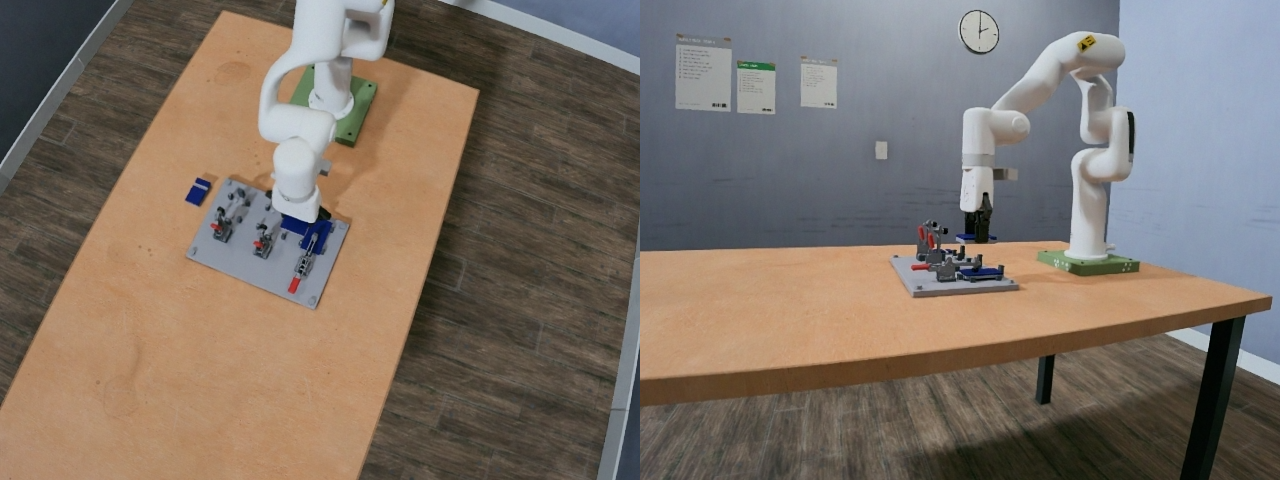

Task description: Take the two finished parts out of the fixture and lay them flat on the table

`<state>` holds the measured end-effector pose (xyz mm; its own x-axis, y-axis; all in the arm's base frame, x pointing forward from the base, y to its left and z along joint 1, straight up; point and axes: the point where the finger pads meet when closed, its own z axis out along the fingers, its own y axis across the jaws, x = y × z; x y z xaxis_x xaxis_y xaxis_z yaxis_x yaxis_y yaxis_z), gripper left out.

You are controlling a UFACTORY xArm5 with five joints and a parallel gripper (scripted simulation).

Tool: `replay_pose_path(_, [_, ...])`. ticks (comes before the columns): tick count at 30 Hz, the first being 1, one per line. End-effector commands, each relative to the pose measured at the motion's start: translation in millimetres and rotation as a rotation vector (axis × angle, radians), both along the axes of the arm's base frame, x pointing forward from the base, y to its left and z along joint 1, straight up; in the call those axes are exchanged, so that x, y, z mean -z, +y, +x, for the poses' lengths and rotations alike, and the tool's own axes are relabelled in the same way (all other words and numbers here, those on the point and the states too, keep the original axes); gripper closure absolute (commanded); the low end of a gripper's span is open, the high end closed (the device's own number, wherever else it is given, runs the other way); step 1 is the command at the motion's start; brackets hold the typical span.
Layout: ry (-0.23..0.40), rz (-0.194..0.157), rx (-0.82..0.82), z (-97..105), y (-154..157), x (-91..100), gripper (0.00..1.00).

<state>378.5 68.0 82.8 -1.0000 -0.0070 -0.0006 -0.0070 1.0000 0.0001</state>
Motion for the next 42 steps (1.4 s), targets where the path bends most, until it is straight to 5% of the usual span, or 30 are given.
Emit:
replay_pose_path(1, [-0.003,0.001,0.001,1,7,-1.0,1.00])
replay_pose_path(42, [-0.001,0.001,0.001,1,159,-0.4,1.00])
